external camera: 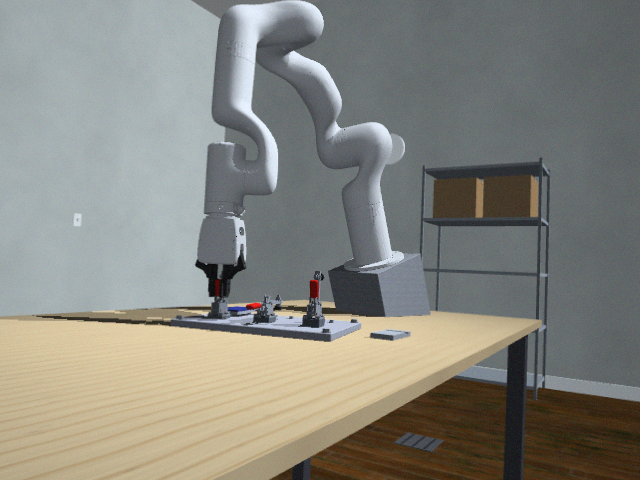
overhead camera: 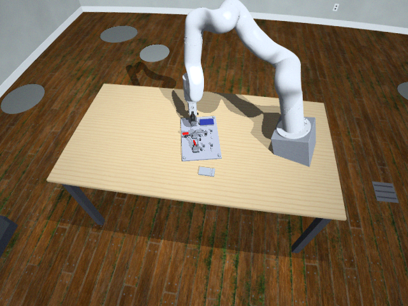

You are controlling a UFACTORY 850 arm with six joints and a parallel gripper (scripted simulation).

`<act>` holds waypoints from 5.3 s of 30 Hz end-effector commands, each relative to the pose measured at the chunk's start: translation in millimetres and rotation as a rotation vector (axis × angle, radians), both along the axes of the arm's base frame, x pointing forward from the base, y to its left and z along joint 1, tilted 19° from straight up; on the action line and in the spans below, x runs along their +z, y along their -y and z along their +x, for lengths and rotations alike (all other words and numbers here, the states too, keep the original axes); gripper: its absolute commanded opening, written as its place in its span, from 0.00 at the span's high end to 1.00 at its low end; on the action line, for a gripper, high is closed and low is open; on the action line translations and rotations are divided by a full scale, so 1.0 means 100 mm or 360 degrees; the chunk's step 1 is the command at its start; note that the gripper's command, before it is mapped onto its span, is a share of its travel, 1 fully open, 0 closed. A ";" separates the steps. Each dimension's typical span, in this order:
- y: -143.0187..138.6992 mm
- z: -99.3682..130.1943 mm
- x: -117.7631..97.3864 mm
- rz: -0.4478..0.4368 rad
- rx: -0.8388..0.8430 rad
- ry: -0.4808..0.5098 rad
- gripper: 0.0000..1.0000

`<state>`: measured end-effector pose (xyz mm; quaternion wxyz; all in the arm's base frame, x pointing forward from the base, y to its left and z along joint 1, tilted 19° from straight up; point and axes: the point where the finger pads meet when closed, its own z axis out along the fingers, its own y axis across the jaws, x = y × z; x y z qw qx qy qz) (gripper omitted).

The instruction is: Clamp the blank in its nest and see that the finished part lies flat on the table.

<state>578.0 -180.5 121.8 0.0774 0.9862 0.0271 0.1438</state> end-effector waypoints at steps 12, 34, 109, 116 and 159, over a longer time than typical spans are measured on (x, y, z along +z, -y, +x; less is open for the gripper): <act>0.00 0.01 0.01 -0.0001 0.0000 0.0002 1.00; 0.00 0.01 0.01 -0.0001 0.0000 0.0002 1.00; -0.01 0.43 -0.02 -0.0001 0.0000 0.0002 1.00; 0.00 0.47 -0.05 -0.0001 0.0000 0.0002 1.00; 0.01 0.57 -0.15 -0.0001 0.0000 0.0002 1.00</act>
